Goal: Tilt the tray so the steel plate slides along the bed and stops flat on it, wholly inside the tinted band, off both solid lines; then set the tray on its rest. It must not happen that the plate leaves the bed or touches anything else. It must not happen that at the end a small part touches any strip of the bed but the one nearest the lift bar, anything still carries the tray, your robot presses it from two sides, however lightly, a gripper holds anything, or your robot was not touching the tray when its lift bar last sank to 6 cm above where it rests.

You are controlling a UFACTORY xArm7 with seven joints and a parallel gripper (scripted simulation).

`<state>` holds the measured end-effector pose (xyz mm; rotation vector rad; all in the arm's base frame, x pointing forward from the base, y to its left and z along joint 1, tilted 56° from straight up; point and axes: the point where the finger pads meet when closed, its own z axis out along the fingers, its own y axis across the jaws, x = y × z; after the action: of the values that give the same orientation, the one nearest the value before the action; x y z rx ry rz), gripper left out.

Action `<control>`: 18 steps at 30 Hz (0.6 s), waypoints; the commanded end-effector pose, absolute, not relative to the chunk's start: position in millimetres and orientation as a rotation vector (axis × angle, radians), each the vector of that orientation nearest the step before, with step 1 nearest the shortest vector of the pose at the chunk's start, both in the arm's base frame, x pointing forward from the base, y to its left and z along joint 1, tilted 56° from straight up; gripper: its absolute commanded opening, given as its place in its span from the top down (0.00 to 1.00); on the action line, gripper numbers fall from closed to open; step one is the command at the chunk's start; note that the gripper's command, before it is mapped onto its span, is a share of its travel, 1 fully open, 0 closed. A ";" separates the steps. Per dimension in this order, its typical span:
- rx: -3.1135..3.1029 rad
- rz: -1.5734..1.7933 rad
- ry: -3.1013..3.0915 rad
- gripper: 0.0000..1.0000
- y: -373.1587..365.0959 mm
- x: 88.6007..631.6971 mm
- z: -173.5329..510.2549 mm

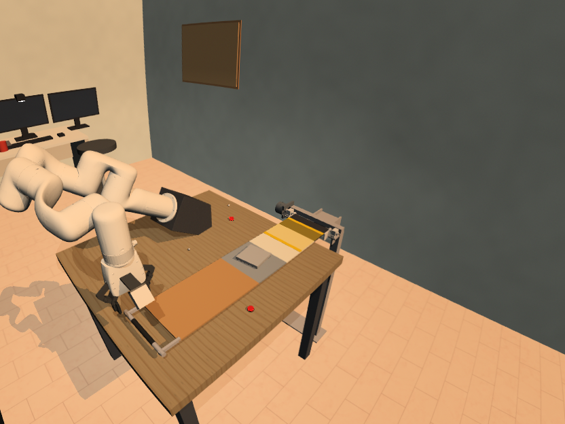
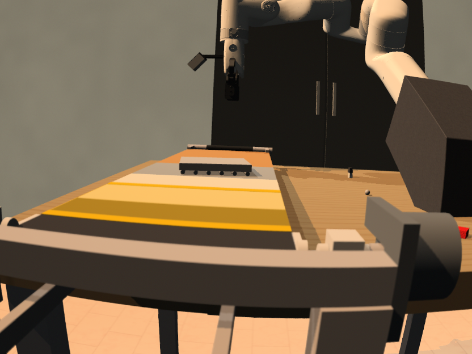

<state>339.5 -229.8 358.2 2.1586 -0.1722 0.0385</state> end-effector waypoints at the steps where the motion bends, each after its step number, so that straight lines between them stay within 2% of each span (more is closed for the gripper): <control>1: 2.161 0.017 -0.121 0.00 -229.3 340.5 359.0; 18: 2.156 -0.175 0.241 0.00 -234.2 340.4 356.5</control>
<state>339.3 -234.3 356.0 2.1605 0.1534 -0.1347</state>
